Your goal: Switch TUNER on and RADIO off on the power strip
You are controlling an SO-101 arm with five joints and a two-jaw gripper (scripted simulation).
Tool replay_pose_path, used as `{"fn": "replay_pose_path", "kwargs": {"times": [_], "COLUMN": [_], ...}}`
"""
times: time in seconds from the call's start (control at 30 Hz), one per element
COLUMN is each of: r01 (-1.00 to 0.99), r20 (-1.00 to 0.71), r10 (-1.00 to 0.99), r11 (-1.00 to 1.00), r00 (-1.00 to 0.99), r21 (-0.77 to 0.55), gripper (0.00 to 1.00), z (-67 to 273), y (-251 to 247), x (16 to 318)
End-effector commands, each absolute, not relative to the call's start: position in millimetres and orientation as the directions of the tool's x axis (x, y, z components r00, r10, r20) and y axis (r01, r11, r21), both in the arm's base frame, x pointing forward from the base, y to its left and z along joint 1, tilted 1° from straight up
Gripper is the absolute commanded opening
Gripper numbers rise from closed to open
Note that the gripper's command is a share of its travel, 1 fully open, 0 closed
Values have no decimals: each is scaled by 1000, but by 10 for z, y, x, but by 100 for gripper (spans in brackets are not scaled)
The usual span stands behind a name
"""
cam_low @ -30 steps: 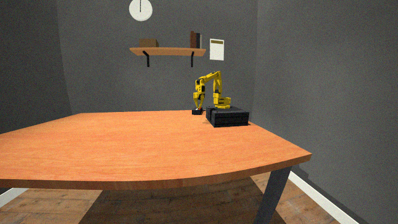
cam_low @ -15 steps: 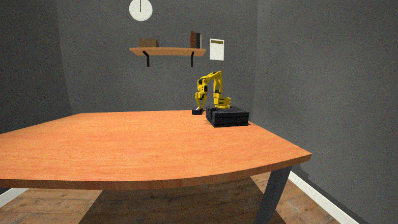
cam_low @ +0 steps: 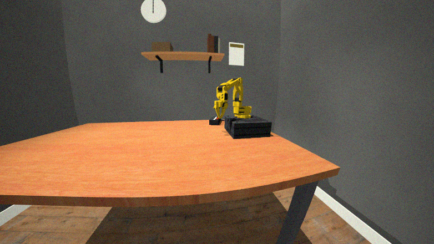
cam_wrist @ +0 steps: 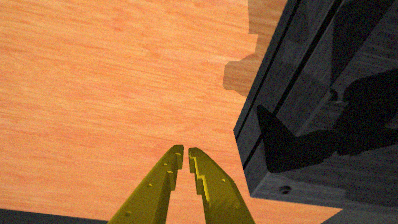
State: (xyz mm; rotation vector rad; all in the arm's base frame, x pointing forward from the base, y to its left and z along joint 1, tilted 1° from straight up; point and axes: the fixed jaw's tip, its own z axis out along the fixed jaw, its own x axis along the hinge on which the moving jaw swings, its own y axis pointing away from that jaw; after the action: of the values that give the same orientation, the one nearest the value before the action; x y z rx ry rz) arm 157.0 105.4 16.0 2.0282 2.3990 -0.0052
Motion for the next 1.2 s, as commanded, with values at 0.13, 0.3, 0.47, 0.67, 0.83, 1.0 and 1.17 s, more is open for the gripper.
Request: {"fn": "replay_pose_path", "kwargs": {"times": [0.13,0.3,0.47,0.67,0.83,1.0,1.17], "r01": [971,967,965,963,963,963,963], "r20": [2,2,2,2,2,2,2], "r10": [971,968,965,963,963,963,963], "r11": [237,253,262,268,269,269,269], "r00": [-237,-253,-262,-268,-269,-269,-269], "r21": [5,5,5,5,5,5,5], "gripper": [0,0,0,0,0,0,0], "z": [160,160,160,160,160,160,160], "y": [1085,1091,1094,1096,1096,1096,1096], "x": [1530,1523,1519,1516,1516,1516,1516]}}
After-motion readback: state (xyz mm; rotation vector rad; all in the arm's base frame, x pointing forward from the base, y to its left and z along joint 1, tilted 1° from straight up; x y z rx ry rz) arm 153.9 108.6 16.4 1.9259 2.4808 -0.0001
